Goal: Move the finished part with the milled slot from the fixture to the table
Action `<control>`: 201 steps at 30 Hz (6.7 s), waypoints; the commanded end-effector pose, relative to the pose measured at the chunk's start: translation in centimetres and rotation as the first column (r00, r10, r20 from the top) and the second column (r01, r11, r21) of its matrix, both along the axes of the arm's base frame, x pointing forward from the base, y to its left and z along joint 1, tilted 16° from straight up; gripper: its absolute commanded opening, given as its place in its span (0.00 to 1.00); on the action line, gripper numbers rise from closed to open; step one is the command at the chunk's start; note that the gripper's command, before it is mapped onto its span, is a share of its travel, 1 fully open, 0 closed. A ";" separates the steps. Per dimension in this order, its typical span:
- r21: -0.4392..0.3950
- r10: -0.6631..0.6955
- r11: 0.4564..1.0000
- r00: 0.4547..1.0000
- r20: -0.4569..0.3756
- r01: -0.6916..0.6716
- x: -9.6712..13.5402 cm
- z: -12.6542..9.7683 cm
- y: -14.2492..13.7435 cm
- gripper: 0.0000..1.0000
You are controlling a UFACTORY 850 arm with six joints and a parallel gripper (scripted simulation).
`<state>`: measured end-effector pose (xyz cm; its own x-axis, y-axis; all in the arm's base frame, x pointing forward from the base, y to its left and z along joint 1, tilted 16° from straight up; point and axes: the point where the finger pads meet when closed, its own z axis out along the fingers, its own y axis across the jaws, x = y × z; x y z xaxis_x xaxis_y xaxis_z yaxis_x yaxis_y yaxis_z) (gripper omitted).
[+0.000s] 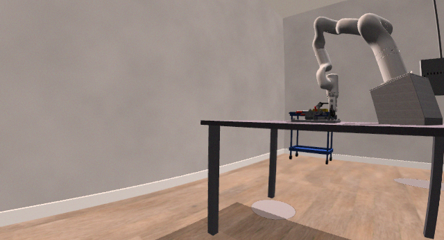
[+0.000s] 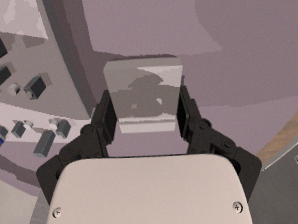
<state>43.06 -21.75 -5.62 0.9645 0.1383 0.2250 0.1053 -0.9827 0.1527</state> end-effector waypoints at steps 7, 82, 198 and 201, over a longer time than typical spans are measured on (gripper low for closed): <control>0.000 0.000 1.000 1.000 0.001 0.000 0.0 0.0 0.0 0.95; 0.000 0.000 1.000 1.000 0.001 0.000 -2.3 9.5 1.2 0.95; -0.002 0.000 1.000 1.000 0.000 0.000 -4.6 18.6 2.4 0.95; -0.002 0.000 1.000 1.000 0.000 0.000 -4.6 18.6 2.4 0.95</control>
